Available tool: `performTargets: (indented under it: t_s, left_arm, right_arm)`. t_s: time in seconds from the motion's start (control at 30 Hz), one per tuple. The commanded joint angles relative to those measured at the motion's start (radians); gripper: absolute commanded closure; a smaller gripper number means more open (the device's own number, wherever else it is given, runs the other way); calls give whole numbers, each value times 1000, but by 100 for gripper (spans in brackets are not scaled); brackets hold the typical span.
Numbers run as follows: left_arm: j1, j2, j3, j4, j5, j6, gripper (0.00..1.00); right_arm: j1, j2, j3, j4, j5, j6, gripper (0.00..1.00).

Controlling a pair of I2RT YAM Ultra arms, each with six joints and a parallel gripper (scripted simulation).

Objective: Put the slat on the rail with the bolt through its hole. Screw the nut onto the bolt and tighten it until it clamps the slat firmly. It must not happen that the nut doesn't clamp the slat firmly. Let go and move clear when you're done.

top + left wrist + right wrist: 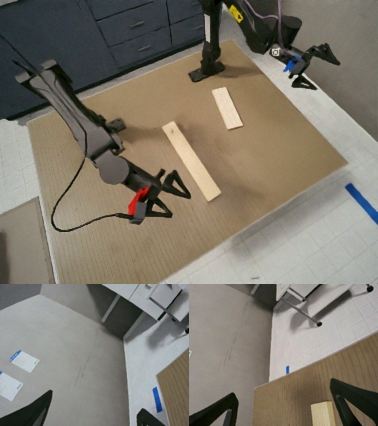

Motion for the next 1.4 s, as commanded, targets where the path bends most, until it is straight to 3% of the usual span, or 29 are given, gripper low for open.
performTargets:
  t_s: [0.0,0.3,0.37,0.87,1.37]
  left_arm:
    - [-46,-67,37,-100,-17,-215,0]
    - [-167,-200,73,-245,-42,-615,0]
    - [-167,-200,73,-245,-42,-615,0]
    - [-371,-426,141,-509,-82,-1296,0]
    - [-381,-419,177,-583,-86,-1364,0]
  right_arm:
    - [-23,-78,-33,-9,59,-128,0]
    - [-60,-265,-99,-9,151,-354,0]
    - [-60,-265,-99,-9,151,-354,0]
    - [-123,-582,-212,-7,304,-738,0]
    - [-125,-593,-211,5,315,-770,0]
